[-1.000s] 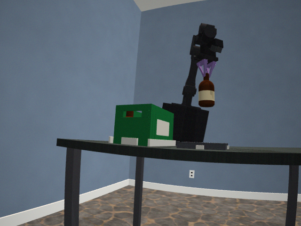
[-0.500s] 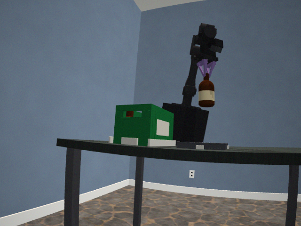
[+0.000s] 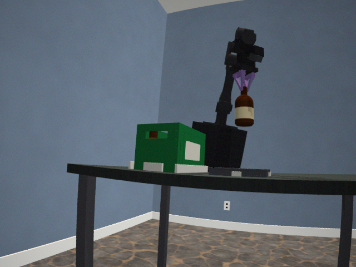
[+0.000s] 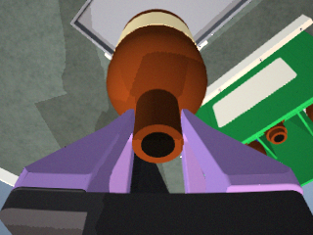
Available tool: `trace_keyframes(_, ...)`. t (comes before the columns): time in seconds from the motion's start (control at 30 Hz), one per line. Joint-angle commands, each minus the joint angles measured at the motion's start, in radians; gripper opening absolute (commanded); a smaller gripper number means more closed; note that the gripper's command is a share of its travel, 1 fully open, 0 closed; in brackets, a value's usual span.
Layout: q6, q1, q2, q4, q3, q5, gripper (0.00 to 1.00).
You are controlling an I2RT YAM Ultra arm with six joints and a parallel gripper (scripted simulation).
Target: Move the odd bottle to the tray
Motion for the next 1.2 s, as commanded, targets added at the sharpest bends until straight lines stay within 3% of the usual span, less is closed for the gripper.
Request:
trace_keyframes(0.0,0.006,-0.007,-0.016,0.003,0.051,0.001,0.00)
trace_keyframes(1.17,0.000,-0.015,-0.016,0.017,0.052,0.000,0.00)
